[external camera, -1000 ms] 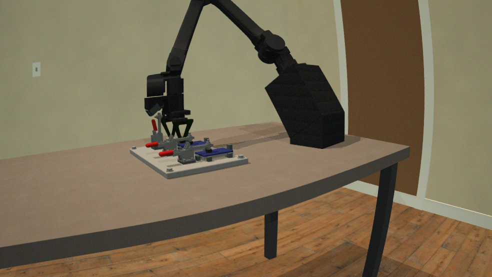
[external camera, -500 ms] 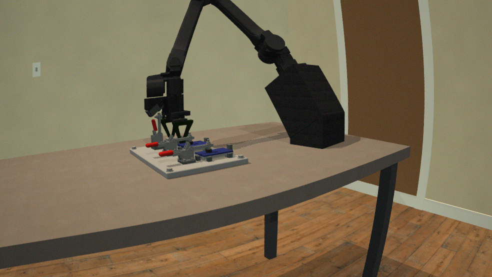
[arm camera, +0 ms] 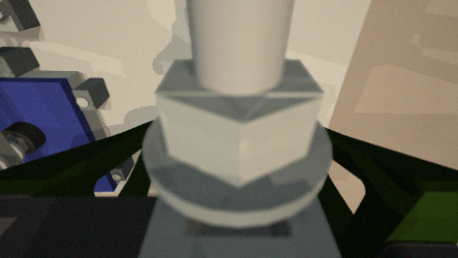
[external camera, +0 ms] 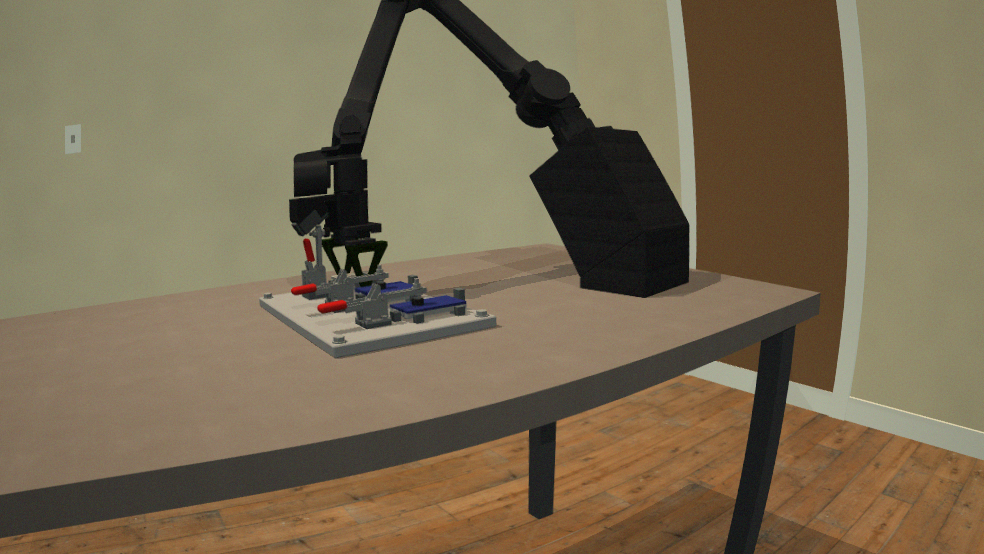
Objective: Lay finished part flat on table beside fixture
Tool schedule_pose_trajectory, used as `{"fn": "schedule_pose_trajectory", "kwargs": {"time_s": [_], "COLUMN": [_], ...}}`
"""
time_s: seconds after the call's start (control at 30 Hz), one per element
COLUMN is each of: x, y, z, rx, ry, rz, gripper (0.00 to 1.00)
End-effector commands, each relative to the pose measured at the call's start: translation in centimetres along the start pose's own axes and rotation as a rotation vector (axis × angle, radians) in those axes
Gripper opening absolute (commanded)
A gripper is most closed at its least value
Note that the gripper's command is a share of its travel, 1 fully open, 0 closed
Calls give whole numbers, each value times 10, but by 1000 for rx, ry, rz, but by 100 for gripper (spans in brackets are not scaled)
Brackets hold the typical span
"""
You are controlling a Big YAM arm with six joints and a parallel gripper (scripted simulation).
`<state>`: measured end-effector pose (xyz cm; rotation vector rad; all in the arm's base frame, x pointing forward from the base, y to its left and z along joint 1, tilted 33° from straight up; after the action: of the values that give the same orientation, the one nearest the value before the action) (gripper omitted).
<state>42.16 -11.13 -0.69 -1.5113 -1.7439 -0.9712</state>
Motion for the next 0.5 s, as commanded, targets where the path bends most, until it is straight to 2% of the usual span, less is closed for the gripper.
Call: {"fn": "schedule_pose_trajectory", "kwargs": {"time_s": [0.0,0.47], "x": [-9,-10], "y": [7,5], "z": [-7,-7], "rx": [-21,-20], "ry": [-5,-4], "rz": [-8,-4], "gripper": [92,92]}}
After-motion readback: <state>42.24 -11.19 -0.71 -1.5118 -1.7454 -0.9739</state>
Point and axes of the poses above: the point where the finger pads meet when closed, its own x axis back along the fingers, its own z axis across the jaws, y = z × x, the point moved 7 cm from there along x, back along the fingers, and after that the axes turned 5 degrees about -x, right-handed, at the moved point
